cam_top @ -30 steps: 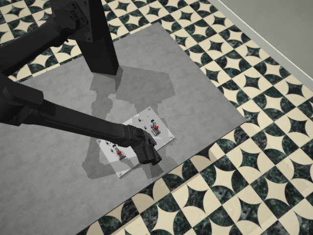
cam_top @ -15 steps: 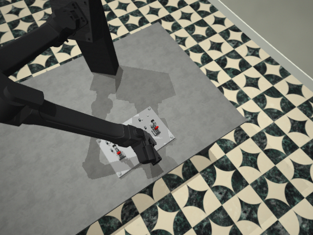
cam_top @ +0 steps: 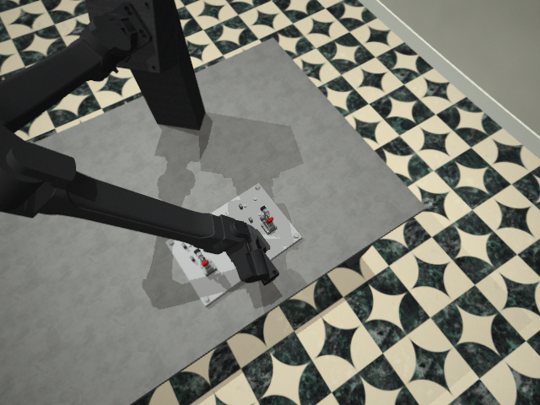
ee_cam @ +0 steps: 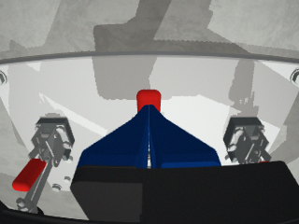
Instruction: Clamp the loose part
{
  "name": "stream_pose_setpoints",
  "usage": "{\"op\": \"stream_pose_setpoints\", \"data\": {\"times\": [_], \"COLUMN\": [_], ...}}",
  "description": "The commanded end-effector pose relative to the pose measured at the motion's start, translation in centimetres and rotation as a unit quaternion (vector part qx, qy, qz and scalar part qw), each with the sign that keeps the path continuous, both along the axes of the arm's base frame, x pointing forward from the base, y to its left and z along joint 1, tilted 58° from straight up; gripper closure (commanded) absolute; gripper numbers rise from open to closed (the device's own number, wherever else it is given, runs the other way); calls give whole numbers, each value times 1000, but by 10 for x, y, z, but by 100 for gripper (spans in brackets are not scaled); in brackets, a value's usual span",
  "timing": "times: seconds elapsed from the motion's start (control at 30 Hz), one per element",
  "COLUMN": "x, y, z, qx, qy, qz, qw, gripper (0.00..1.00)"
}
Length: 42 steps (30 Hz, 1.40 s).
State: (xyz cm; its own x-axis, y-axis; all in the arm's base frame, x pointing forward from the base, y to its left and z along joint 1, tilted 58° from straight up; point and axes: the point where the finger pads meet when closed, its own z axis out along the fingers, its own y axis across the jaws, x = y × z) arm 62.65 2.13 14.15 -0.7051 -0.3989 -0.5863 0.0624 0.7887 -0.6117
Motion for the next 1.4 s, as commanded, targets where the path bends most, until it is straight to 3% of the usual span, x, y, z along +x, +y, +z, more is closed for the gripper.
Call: {"op": "stream_pose_setpoints", "data": {"times": [0.0,1.37], "x": [7,8], "y": [-5,-4], "z": [2,1], "qx": [0,0], "qy": [-6,-6], "qz": [-1,1], "qw": [1000,1000], "gripper": [100,100]}}
